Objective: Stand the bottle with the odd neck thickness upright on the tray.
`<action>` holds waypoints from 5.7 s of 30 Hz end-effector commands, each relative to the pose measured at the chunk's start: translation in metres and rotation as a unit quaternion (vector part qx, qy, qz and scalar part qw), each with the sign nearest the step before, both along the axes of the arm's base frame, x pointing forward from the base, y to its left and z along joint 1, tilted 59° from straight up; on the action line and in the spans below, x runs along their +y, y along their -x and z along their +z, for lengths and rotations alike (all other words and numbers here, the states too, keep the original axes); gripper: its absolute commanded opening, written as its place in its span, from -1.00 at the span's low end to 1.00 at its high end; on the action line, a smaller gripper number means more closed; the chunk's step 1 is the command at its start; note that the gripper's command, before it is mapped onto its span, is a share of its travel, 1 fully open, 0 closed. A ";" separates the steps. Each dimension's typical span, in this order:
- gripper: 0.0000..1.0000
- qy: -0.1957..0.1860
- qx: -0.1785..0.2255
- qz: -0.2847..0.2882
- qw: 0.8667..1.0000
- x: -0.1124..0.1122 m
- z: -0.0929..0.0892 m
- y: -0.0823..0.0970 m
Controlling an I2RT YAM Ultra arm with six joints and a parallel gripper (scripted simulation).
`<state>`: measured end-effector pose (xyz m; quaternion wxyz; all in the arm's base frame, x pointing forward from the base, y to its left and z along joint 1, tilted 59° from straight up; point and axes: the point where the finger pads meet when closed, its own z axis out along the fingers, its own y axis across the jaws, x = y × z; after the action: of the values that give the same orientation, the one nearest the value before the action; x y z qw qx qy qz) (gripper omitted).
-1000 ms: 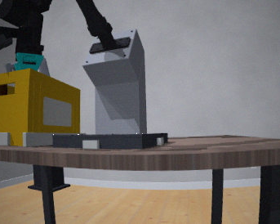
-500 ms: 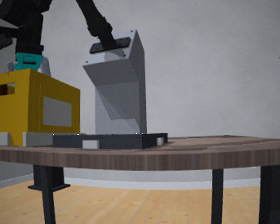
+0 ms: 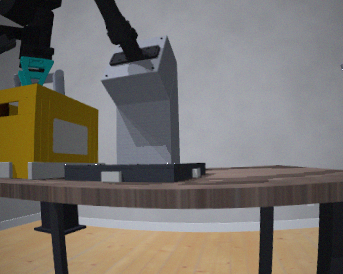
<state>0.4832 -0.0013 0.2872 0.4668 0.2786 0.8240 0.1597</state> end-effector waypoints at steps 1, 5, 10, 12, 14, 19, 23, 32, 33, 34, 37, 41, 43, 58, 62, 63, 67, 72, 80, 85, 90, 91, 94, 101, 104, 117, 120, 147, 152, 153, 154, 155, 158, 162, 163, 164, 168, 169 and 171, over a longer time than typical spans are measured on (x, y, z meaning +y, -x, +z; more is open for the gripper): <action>0.21 0.000 -0.001 -0.006 1.000 -0.004 0.011 0.018; 0.21 0.000 -0.001 -0.006 1.000 -0.005 0.017 0.030; 0.21 0.000 -0.001 -0.006 1.000 -0.005 0.024 0.041; 0.21 0.000 -0.012 -0.006 1.000 -0.005 0.035 0.042; 0.21 0.000 -0.006 -0.006 1.000 -0.005 0.033 0.048; 0.21 0.000 -0.001 -0.006 1.000 -0.005 0.034 0.059; 0.21 0.000 -0.001 -0.006 1.000 -0.005 0.036 0.063; 0.21 0.000 -0.006 -0.006 1.000 -0.005 0.042 0.064; 0.21 0.000 -0.006 -0.006 1.000 -0.005 0.042 0.064; 0.21 0.000 -0.006 -0.006 1.000 -0.005 0.042 0.064; 0.21 0.000 -0.006 -0.006 1.000 -0.005 0.042 0.064; -1.00 0.000 -0.010 -0.006 1.000 -0.005 0.045 0.063; -1.00 0.000 -0.010 -0.006 1.000 -0.005 0.045 0.063; -1.00 0.000 -0.010 -0.006 1.000 -0.005 0.045 0.063; -1.00 0.000 -0.010 -0.006 1.000 -0.005 0.045 0.063; -1.00 0.000 -0.010 -0.006 1.000 -0.005 0.045 0.063; -1.00 0.000 -0.010 -0.006 1.000 -0.005 0.045 0.063; -1.00 0.000 -0.010 -0.006 1.000 -0.005 0.045 0.063; -1.00 0.000 -0.010 -0.006 1.000 -0.005 0.045 0.063; -1.00 0.000 -0.010 -0.006 1.000 -0.005 0.045 0.063; -1.00 0.002 -0.011 -0.002 1.000 -0.014 0.032 0.064; -1.00 0.003 -0.010 -0.002 1.000 -0.020 0.025 0.066; -1.00 0.004 -0.006 -0.002 1.000 -0.044 -0.003 0.077; -1.00 0.005 -0.005 -0.002 1.000 -0.086 -0.060 0.111; -1.00 0.005 -0.007 -0.002 1.000 -0.098 -0.082 0.126; -1.00 0.005 -0.011 -0.003 1.000 -0.109 -0.106 0.146; -1.00 0.005 -0.011 -0.003 1.000 -0.109 -0.106 0.146; 0.21 0.012 -0.019 -0.008 1.000 -0.115 -0.095 0.139; 0.21 0.012 -0.019 -0.008 1.000 -0.115 -0.095 0.139; 0.21 0.012 -0.019 -0.008 1.000 -0.115 -0.095 0.139; 0.21 0.012 -0.019 -0.008 1.000 -0.115 -0.095 0.139; 0.21 0.012 -0.019 -0.008 1.000 -0.115 -0.095 0.139; 0.21 0.012 -0.019 -0.008 1.000 -0.115 -0.095 0.139; 0.21 0.012 -0.019 -0.008 1.000 -0.115 -0.095 0.139; 0.21 0.012 -0.019 -0.008 1.000 -0.115 -0.095 0.139; 0.21 0.012 -0.019 -0.008 1.000 -0.115 -0.095 0.139; 0.21 0.012 -0.018 -0.008 1.000 -0.115 -0.095 0.139; 0.21 0.011 -0.018 -0.008 1.000 -0.115 -0.096 0.139; 0.21 0.009 -0.015 -0.009 1.000 -0.115 -0.098 0.138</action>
<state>0.3400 -0.1046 0.1749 0.4624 0.2788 0.8256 0.1639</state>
